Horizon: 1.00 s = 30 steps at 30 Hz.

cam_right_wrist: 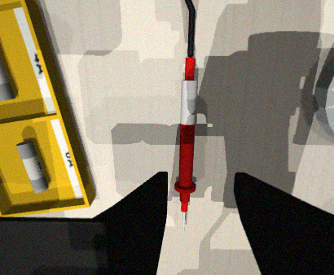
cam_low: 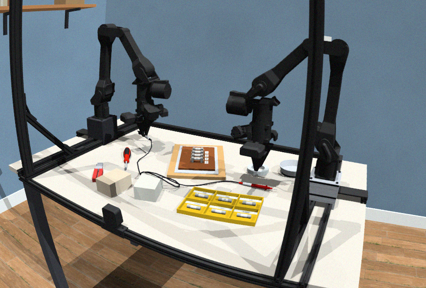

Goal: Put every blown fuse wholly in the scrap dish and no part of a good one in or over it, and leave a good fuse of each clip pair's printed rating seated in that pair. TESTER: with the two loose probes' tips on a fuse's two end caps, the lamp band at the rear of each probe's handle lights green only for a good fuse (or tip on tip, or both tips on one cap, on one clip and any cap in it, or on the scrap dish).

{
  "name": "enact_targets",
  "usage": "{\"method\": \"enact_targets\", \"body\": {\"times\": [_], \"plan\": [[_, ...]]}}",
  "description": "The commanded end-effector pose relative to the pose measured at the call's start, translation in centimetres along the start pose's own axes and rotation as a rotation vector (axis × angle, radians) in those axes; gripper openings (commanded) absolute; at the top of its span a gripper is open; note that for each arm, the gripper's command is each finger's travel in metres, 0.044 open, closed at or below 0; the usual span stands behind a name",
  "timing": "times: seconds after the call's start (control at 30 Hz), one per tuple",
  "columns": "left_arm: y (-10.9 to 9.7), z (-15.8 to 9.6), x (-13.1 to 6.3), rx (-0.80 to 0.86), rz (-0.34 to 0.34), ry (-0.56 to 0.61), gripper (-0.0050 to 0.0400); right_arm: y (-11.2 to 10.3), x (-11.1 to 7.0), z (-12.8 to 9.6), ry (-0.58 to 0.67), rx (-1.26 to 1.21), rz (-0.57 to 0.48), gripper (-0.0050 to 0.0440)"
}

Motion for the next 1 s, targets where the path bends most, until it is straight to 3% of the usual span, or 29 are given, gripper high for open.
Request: {"method": "enact_targets", "body": {"times": [0.0, 0.47, 0.97], "plan": [[-0.6, 0.0, -0.4, -0.105, 0.006, -0.017, -0.0050, -0.1, -0.5, 0.3, -0.022, 0.003, -0.005, 0.0154], [-2.0, -0.1, -0.4, -0.425, 0.003, -0.017, -0.0050, -0.1, -0.5, 0.3, -0.022, 0.003, -0.005, 0.0154], [-2.0, -0.2, 0.5, -0.434, 0.003, -0.001, -0.0050, -0.1, -0.5, 0.3, -0.022, 0.003, -0.005, 0.0154]]}}
Point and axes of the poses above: on each arm, the point midway between the two fingers, 35 mm back from their tips, its own x axis out along the fingers, its own y axis across the jaws, z = x × y, the point moved 8 cm from there along -x, back along the fingers, and after that the axes turned 15 degrees about -x, right-handed, at the moved point
